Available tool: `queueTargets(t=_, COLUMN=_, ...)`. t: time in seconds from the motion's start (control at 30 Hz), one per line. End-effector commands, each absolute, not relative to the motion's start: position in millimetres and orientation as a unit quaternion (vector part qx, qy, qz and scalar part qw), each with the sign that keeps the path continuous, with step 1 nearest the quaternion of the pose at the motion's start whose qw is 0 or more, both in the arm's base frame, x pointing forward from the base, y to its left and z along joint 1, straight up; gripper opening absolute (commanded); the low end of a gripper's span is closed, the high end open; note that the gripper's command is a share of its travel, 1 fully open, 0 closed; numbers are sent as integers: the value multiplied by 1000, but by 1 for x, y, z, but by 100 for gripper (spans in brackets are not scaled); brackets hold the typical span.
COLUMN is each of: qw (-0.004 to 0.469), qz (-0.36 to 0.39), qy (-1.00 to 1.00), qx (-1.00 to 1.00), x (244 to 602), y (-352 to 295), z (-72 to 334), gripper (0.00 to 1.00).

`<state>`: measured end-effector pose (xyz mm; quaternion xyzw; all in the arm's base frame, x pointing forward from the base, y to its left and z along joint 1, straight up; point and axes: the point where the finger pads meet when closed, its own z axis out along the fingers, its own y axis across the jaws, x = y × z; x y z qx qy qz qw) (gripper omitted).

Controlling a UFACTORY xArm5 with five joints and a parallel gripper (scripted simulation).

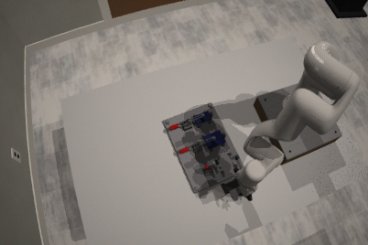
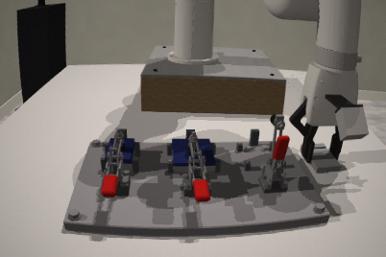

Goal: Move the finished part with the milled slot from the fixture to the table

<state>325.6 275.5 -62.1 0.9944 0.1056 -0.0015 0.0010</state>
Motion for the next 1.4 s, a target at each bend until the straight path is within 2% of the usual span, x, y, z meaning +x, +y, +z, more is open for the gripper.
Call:
queueTargets(t=0.0, qw=0, qz=0, qy=106, qx=994, x=327, y=276, z=-61, gripper=0)
queueTargets(t=0.3, qw=0, qz=0, qy=106, qx=994, x=327, y=276, z=-61, gripper=0)
queueTargets(t=0.33, qw=0, qz=0, qy=106, qx=994, x=327, y=276, z=-61, gripper=81)
queueTargets(t=1.37, qw=0, qz=0, qy=106, qx=994, x=327, y=276, z=-61, gripper=81)
